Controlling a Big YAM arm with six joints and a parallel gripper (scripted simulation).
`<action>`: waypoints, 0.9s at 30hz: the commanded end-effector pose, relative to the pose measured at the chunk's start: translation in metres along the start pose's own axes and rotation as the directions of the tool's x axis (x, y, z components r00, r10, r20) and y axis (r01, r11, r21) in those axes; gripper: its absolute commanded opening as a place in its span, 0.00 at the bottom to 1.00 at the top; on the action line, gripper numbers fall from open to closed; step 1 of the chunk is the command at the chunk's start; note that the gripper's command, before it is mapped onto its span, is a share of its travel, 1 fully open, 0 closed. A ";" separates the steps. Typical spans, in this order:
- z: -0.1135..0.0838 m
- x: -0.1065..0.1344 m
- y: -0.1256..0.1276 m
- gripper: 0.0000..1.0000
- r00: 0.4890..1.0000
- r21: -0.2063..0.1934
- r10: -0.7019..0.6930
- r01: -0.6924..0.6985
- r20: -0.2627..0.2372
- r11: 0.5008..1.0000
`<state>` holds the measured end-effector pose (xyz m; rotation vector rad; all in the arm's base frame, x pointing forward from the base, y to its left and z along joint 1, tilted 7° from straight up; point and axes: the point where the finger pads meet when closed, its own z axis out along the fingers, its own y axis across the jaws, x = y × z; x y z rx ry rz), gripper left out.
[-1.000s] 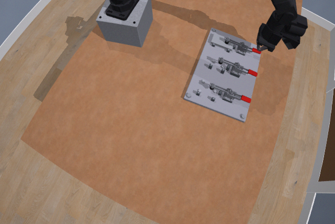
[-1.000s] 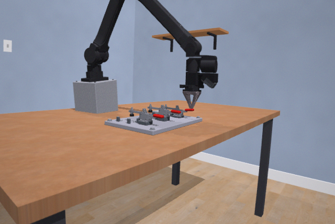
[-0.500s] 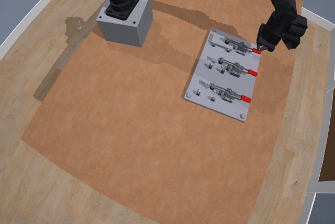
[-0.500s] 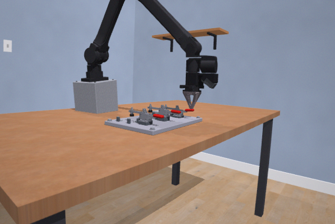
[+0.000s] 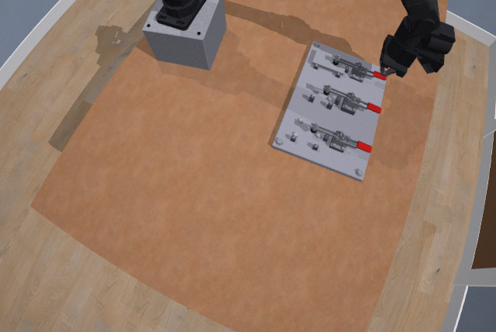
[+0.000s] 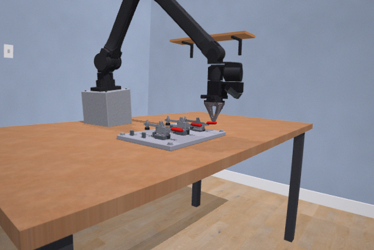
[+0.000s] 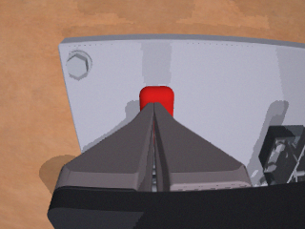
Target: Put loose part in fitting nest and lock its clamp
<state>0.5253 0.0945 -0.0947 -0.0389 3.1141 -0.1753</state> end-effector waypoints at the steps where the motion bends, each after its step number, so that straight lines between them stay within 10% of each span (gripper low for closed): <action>1: 0.011 0.004 0.000 0.00 1.000 0.001 -0.004 0.004 -0.012 1.000; 27: 0.013 0.003 -0.001 0.00 1.000 0.001 -0.004 0.004 -0.012 1.000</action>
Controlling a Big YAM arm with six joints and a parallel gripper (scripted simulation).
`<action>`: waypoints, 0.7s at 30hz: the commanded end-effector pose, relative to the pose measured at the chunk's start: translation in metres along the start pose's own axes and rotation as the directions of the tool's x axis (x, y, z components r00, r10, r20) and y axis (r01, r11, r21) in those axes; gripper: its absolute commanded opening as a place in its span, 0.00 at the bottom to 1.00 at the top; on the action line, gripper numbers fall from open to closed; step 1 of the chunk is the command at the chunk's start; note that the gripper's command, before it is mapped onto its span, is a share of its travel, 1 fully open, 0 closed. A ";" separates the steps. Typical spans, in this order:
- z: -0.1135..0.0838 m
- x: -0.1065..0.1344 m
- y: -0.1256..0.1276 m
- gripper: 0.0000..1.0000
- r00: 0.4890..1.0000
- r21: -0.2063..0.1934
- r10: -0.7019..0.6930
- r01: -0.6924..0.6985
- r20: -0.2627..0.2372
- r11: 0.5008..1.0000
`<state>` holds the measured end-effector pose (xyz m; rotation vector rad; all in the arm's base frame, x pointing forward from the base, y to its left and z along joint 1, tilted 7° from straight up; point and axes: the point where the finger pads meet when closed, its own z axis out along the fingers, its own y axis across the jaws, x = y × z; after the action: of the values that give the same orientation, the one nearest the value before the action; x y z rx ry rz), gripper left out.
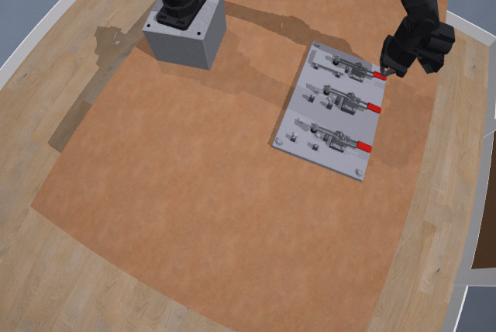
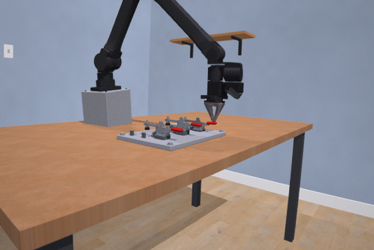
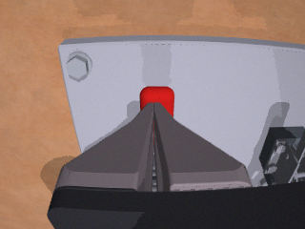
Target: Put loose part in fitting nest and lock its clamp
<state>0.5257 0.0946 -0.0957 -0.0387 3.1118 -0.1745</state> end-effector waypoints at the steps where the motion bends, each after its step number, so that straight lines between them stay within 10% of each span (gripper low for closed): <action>1: 0.012 0.003 -0.001 0.00 1.000 0.001 -0.004 0.004 -0.014 1.000; 21: 0.014 0.004 -0.002 0.00 1.000 0.001 -0.004 0.004 -0.014 1.000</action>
<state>0.5265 0.0948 -0.0957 -0.0384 3.1086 -0.1732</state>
